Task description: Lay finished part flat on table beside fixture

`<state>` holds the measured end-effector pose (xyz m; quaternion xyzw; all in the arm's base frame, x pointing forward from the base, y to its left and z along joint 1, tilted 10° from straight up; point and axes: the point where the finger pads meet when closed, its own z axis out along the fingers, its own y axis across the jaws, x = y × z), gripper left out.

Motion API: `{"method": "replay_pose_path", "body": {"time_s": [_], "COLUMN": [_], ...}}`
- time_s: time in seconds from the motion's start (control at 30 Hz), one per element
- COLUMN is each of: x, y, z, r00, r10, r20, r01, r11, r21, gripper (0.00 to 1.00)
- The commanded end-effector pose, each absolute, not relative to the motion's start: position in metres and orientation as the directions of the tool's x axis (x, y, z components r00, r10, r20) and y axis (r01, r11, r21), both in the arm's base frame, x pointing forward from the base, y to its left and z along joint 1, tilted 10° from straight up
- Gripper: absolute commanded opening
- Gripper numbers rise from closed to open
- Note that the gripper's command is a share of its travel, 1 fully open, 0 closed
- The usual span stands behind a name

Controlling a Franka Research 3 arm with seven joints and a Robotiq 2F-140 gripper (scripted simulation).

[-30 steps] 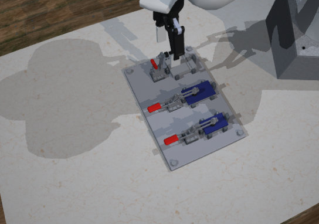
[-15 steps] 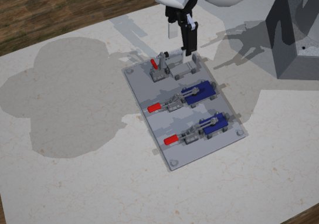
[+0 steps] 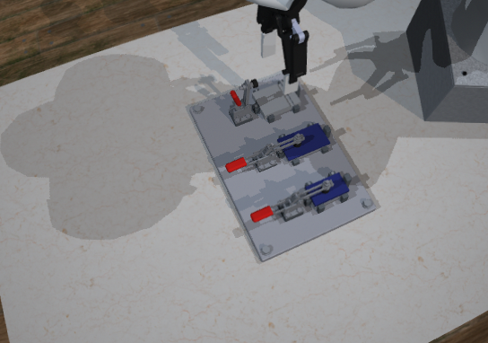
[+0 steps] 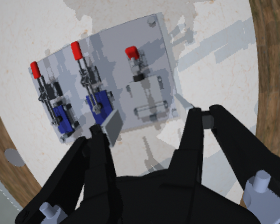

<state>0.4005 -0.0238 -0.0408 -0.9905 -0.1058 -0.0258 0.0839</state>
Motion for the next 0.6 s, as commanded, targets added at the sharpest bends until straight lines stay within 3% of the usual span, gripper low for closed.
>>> {"method": "replay_pose_path", "body": {"time_s": [0.0, 0.57], "x": [0.402, 0.403], "y": [-0.024, -0.019], "z": [-0.041, -0.07], "r00": [0.973, 0.973], "r10": [0.217, 0.217], "r20": [0.076, 0.076], "r01": [0.227, 0.227], "r11": [-0.961, -0.961], "r21": [-0.158, -0.158], "gripper": [0.58, 0.58]}}
